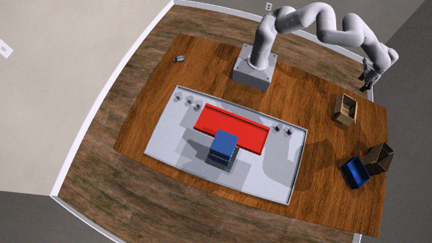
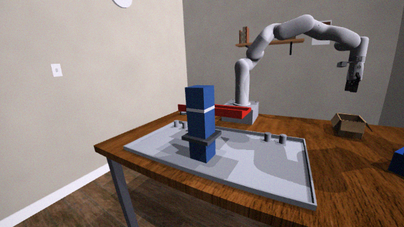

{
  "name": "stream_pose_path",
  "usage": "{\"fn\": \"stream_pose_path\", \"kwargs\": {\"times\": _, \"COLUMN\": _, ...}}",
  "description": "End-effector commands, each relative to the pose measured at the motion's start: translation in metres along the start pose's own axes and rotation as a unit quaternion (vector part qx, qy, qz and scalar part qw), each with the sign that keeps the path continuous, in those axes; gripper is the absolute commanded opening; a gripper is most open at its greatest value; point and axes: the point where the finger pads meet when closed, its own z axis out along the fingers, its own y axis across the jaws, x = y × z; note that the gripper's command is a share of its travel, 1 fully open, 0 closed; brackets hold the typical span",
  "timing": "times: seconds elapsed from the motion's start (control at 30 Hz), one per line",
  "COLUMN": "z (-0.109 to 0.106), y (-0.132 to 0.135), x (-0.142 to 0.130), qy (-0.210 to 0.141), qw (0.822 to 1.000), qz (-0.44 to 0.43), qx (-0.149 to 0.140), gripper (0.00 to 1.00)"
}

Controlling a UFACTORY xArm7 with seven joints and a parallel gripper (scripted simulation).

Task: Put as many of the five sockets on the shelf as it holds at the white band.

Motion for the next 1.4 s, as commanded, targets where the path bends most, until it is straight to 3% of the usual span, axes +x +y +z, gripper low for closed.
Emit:
{"fn": "stream_pose_path", "kwargs": {"times": 0.0, "z": -0.003, "y": 0.0, "x": -0.001, "qy": -0.003, "qw": 1.0, "qz": 0.0, "qx": 0.0, "gripper": 1.0}}
{"fn": "stream_pose_path", "kwargs": {"times": 0.63, "z": -0.004, "y": -0.007, "x": 0.0, "qy": -0.003, "qw": 1.0, "qz": 0.01, "qx": 0.001, "gripper": 1.0}}
{"fn": "stream_pose_path", "kwargs": {"times": 0.7, "z": -0.008, "y": -0.029, "x": 0.004, "qy": -0.002, "qw": 0.999, "qz": 0.041, "qx": 0.006, "gripper": 1.0}}
{"fn": "stream_pose_path", "kwargs": {"times": 0.77, "z": -0.015, "y": -0.07, "x": 0.014, "qy": -0.001, "qw": 0.995, "qz": 0.101, "qx": 0.014, "gripper": 1.0}}
{"fn": "stream_pose_path", "kwargs": {"times": 0.8, "z": -0.015, "y": -0.07, "x": 0.014, "qy": -0.001, "qw": 0.995, "qz": 0.101, "qx": 0.014, "gripper": 1.0}}
{"fn": "stream_pose_path", "kwargs": {"times": 0.83, "z": -0.02, "y": -0.099, "x": 0.023, "qy": 0.0, "qw": 0.989, "qz": 0.144, "qx": 0.02, "gripper": 1.0}}
{"fn": "stream_pose_path", "kwargs": {"times": 0.87, "z": -0.02, "y": -0.099, "x": 0.023, "qy": 0.0, "qw": 0.989, "qz": 0.144, "qx": 0.02, "gripper": 1.0}}
{"fn": "stream_pose_path", "kwargs": {"times": 0.9, "z": -0.025, "y": -0.132, "x": 0.036, "qy": 0.002, "qw": 0.981, "qz": 0.194, "qx": 0.026, "gripper": 1.0}}
{"fn": "stream_pose_path", "kwargs": {"times": 0.93, "z": -0.025, "y": -0.132, "x": 0.036, "qy": 0.002, "qw": 0.981, "qz": 0.194, "qx": 0.026, "gripper": 1.0}}
{"fn": "stream_pose_path", "kwargs": {"times": 0.97, "z": -0.03, "y": -0.163, "x": 0.051, "qy": 0.003, "qw": 0.967, "qz": 0.252, "qx": 0.033, "gripper": 1.0}}
{"fn": "stream_pose_path", "kwargs": {"times": 1.1, "z": -0.031, "y": -0.168, "x": 0.053, "qy": 0.003, "qw": 0.967, "qz": 0.252, "qx": 0.033, "gripper": 1.0}}
{"fn": "stream_pose_path", "kwargs": {"times": 1.17, "z": -0.041, "y": -0.232, "x": 0.093, "qy": 0.006, "qw": 0.921, "qz": 0.386, "qx": 0.045, "gripper": 1.0}}
{"fn": "stream_pose_path", "kwargs": {"times": 1.3, "z": -0.043, "y": -0.247, "x": 0.104, "qy": 0.006, "qw": 0.921, "qz": 0.386, "qx": 0.045, "gripper": 1.0}}
{"fn": "stream_pose_path", "kwargs": {"times": 1.33, "z": -0.048, "y": -0.28, "x": 0.133, "qy": 0.008, "qw": 0.887, "qz": 0.459, "qx": 0.051, "gripper": 1.0}}
{"fn": "stream_pose_path", "kwargs": {"times": 1.37, "z": -0.049, "y": -0.286, "x": 0.137, "qy": 0.008, "qw": 0.887, "qz": 0.459, "qx": 0.051, "gripper": 1.0}}
